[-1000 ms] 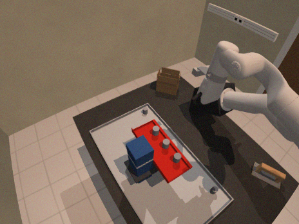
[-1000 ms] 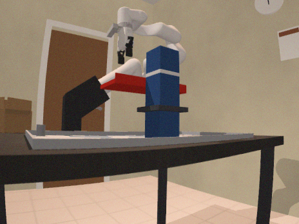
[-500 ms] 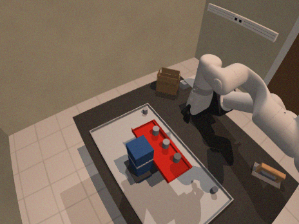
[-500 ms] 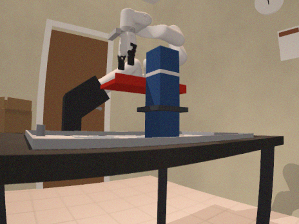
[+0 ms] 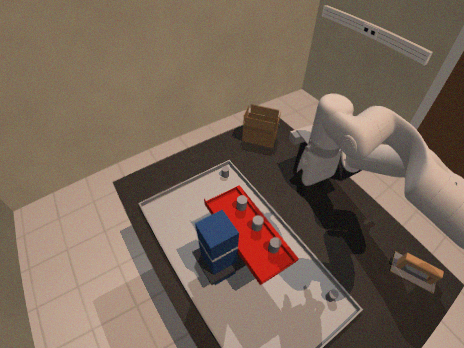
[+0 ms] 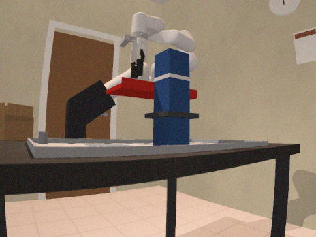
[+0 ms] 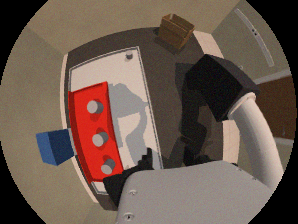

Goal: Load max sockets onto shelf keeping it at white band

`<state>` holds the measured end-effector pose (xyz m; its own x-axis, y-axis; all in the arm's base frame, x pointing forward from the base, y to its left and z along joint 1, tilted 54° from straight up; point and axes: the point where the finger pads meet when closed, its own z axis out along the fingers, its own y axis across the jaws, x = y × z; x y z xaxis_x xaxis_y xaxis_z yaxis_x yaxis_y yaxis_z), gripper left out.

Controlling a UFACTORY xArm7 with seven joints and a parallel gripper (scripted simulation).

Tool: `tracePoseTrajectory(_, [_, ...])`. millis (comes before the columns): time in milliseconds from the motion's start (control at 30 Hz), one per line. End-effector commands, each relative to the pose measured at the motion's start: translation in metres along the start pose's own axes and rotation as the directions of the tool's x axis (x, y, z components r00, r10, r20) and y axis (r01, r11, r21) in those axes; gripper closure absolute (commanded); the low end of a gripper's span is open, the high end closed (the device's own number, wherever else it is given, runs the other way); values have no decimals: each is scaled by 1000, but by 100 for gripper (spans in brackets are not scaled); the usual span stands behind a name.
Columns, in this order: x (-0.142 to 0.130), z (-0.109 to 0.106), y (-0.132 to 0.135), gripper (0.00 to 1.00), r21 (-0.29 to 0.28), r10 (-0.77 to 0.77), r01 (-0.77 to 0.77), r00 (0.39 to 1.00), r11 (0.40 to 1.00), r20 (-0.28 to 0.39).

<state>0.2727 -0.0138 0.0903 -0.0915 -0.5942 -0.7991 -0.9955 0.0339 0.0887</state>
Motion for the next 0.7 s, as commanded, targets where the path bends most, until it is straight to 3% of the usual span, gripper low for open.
tracePoseTrajectory(0, [-54,2,8,39,40,93,-89,991,995,-101])
tracePoseTrajectory(67, [-54,2,8,39,40,93,-89,991,995,-101])
tracePoseTrajectory(133, [-91,7,12,39,61,82,-76,990,995,-111])
tracePoseTrajectory(367, [-91,7,12,39,61,82,-76,990,995,-111])
tracePoseTrajectory(467, [-152,19,26,39,78,18,-10,995,997,-96])
tracePoseTrajectory(533, [-152,19,26,39,78,18,-10,995,997,-96])
tracePoseTrajectory(567, [-171,23,34,39,78,-11,18,996,997,-84])
tracePoseTrajectory(633, [-171,23,34,39,78,-11,18,996,997,-84])
tracePoseTrajectory(667, [-188,27,42,39,75,-41,46,997,996,-70])
